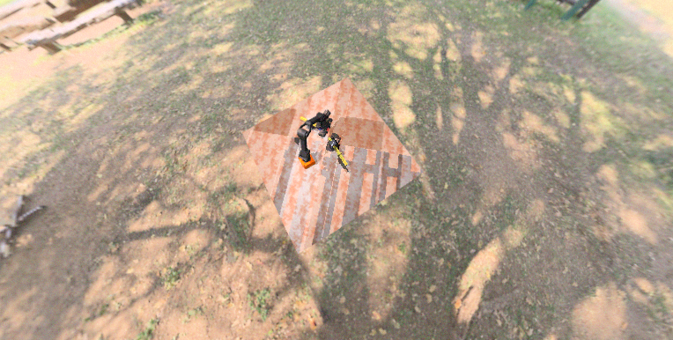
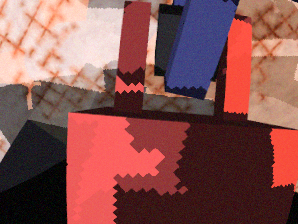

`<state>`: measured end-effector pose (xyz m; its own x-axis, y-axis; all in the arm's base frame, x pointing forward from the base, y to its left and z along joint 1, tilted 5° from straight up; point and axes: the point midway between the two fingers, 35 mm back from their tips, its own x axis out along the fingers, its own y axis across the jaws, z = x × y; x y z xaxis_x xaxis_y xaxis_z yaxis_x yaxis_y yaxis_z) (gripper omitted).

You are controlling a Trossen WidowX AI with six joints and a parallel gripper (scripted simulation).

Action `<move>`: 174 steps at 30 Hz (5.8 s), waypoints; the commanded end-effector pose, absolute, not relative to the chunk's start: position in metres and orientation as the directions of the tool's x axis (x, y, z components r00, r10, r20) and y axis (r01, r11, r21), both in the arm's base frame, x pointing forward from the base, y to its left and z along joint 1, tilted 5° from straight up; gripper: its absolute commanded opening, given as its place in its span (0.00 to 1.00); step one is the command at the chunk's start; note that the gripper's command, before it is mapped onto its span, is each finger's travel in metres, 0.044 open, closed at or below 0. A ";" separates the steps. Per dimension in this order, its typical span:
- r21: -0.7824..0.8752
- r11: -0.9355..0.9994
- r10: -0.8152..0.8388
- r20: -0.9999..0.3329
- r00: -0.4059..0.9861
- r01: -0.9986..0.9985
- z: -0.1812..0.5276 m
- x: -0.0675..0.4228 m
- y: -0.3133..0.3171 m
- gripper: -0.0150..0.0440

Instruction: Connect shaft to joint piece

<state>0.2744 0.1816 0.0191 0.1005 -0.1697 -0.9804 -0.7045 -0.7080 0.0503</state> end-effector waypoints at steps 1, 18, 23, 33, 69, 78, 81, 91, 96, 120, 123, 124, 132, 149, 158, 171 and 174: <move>0.051 -0.711 -0.169 -0.981 0.100 -0.702 0.019 0.274 0.182 0.56; 0.051 -0.711 -0.169 -0.981 0.100 -0.702 0.019 0.274 0.182 0.56; 0.051 -0.711 -0.169 -0.981 0.100 -0.702 0.019 0.274 0.182 0.56; 0.051 -0.711 -0.169 -0.981 0.100 -0.702 0.019 0.274 0.182 0.56; 0.051 -0.564 -0.061 -0.998 -0.020 -0.824 0.012 0.270 0.173 0.25; 0.052 -0.456 0.032 -0.997 -0.074 -0.888 0.007 0.265 0.169 0.25; 0.052 -0.418 0.066 -0.994 -0.088 -0.907 0.006 0.263 0.168 0.25; 0.051 -0.283 0.187 -0.976 -0.108 -0.958 0.000 0.257 0.165 0.25; 0.051 -0.261 0.208 -0.972 -0.108 -0.964 -0.001 0.256 0.165 0.25; 0.049 -0.255 0.220 -0.970 -0.107 -0.966 -0.001 0.255 0.165 0.30; 0.049 -0.255 0.220 -0.970 -0.107 -0.966 -0.001 0.255 0.165 0.43; 0.049 -0.255 0.220 -0.970 -0.107 -0.966 -0.001 0.255 0.165 0.48; 0.049 -0.255 0.220 -0.970 -0.107 -0.966 -0.001 0.255 0.165 0.73; 0.050 -0.254 0.214 -0.971 -0.107 -0.966 -0.001 0.255 0.165 1.00; 0.073 -0.249 -0.056 -0.997 -0.061 -0.966 0.013 0.254 0.167 1.00; 0.051 -0.256 -0.223 -0.975 0.007 -0.965 0.028 0.255 0.169 1.00; 0.052 -0.253 -0.217 -0.976 0.004 -0.966 0.027 0.255 0.170 1.00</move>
<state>0.2552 0.1698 0.0272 0.0050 -0.2177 -0.9760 -0.9646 -0.2585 0.0527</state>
